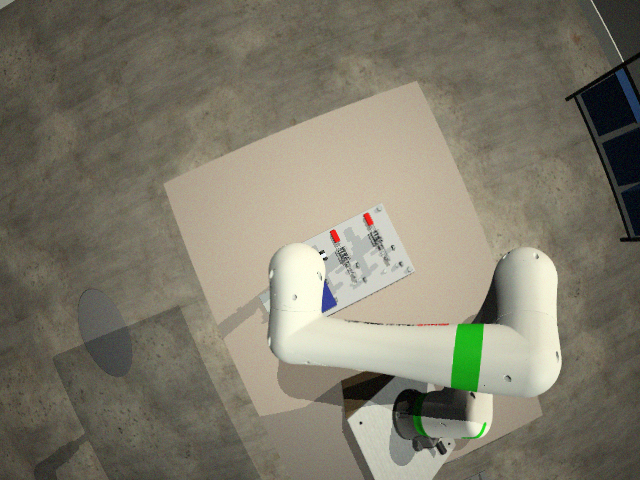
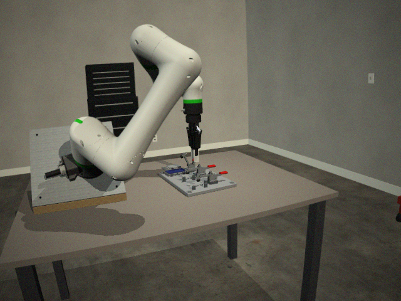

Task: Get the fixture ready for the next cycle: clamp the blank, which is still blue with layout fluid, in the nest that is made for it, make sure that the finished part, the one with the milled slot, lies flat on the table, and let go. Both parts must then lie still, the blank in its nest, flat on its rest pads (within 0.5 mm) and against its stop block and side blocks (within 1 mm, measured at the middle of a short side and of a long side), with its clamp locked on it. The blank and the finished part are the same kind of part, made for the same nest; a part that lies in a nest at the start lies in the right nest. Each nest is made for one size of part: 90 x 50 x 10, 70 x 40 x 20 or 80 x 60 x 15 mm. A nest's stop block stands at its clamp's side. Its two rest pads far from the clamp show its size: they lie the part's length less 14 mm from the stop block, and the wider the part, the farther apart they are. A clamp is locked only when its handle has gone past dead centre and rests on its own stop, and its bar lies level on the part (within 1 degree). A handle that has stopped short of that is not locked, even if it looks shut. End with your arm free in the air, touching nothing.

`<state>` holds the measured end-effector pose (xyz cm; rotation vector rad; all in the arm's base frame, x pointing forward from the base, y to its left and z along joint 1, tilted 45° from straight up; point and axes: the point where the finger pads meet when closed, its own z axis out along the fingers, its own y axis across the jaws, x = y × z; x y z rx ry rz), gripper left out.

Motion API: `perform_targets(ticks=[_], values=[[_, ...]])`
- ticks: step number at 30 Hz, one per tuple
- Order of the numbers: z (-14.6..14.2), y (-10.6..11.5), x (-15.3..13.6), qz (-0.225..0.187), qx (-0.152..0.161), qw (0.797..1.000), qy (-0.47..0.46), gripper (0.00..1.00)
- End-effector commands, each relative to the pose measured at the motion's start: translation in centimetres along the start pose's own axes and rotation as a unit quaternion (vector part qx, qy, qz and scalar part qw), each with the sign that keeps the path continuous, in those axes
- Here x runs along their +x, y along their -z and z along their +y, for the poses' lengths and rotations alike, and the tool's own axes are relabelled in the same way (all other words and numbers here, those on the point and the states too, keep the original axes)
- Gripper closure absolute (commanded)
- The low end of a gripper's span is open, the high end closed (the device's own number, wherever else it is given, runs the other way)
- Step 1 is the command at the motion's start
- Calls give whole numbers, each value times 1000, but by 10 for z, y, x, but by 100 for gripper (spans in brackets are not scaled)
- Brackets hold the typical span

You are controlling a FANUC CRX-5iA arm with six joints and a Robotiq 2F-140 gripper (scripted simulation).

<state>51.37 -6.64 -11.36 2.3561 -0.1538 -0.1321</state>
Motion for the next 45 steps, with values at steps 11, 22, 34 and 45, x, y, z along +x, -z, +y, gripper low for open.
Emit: perform_targets(ticks=[11,22,34,45], values=[[0,-3,9,0,0,1000,0,100],[0,-9,17,0,0,1000,0,100],[0,-16,23,0,0,1000,0,100],[0,-21,27,0,0,1000,0,100]])
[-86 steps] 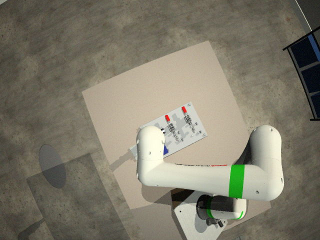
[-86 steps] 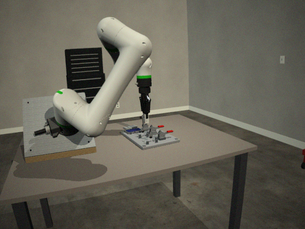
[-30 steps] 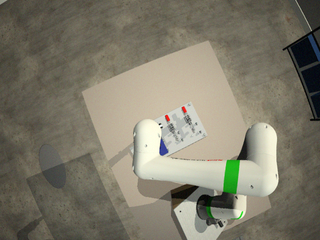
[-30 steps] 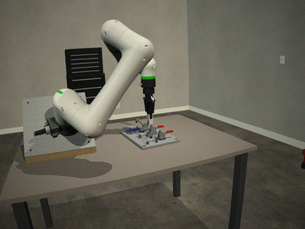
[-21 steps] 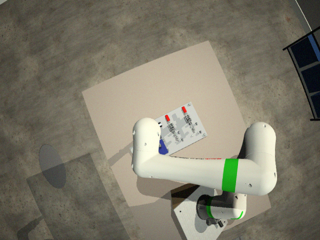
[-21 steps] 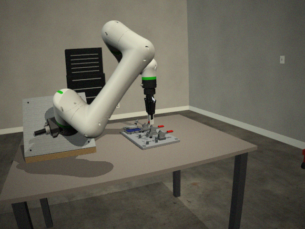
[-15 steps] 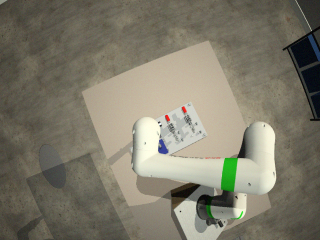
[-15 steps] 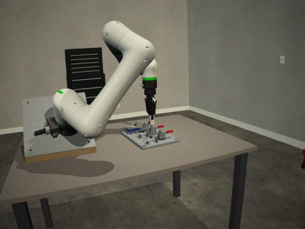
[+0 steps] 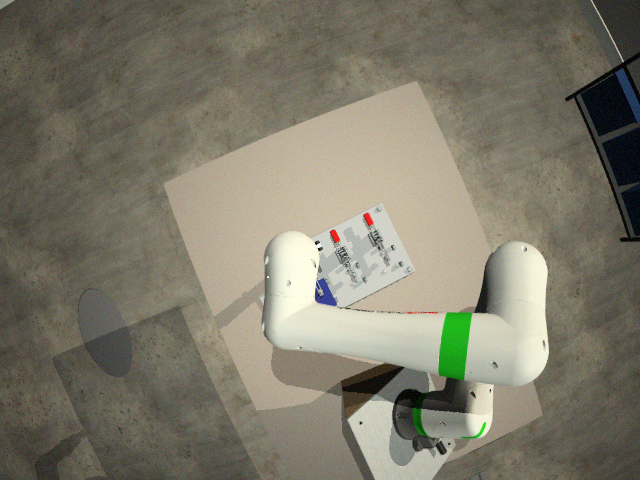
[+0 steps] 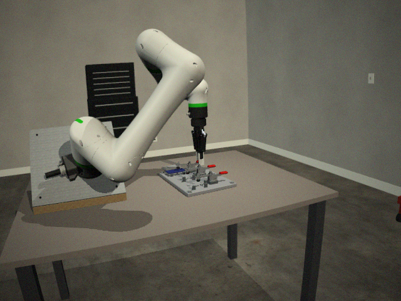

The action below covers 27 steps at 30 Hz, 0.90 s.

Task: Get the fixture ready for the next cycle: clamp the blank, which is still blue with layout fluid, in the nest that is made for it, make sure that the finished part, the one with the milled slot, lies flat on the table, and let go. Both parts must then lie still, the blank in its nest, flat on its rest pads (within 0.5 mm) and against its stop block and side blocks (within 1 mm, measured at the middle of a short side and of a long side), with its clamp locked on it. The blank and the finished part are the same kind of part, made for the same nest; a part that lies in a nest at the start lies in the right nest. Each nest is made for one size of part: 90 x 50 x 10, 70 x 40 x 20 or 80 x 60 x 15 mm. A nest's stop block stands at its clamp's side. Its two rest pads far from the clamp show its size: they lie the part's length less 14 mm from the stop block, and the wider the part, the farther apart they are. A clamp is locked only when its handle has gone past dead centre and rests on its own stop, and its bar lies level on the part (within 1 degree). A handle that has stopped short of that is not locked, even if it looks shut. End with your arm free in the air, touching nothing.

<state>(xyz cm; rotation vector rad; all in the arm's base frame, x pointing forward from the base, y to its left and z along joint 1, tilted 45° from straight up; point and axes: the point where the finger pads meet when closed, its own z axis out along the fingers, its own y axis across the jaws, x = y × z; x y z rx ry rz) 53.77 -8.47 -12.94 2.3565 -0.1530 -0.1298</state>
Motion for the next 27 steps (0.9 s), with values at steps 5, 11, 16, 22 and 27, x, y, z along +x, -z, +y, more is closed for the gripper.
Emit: perform_targets(ticks=[5,11,16,22,27], values=[[0,-4,1,0,0,1000,0,100],[0,-6,2,0,0,1000,0,100],[0,-7,3,0,0,1000,0,100],[0,-8,3,0,0,1000,0,100],[0,-9,4,0,0,1000,0,100]])
